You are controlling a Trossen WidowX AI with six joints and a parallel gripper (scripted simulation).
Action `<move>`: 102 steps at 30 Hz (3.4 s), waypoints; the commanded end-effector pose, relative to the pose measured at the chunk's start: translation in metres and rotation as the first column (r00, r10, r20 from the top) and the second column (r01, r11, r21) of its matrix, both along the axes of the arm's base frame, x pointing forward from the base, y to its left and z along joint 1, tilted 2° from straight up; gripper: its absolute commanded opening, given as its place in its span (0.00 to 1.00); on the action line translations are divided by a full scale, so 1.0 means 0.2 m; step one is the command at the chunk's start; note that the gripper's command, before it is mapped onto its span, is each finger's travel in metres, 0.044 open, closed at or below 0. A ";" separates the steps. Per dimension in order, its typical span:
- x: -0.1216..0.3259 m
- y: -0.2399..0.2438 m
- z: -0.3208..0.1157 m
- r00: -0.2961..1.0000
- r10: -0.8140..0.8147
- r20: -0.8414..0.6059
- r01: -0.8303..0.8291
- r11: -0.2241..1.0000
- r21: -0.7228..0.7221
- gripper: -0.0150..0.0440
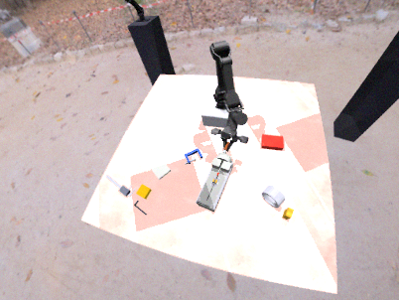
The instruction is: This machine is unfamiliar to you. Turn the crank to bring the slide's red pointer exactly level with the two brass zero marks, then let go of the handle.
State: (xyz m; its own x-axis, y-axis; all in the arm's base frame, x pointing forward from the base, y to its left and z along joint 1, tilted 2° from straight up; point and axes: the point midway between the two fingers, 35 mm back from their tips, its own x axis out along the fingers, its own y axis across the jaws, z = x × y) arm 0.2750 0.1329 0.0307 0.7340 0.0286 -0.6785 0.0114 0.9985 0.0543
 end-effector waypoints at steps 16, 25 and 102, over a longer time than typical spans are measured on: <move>0.00 -0.01 0.00 1.000 -0.003 0.000 0.003 1.000 -0.007 0.25; 0.00 -0.01 0.00 1.000 -0.003 0.000 0.003 1.000 -0.007 0.25; 0.11 -0.02 0.53 0.999 0.050 -0.017 -0.050 0.999 0.001 1.00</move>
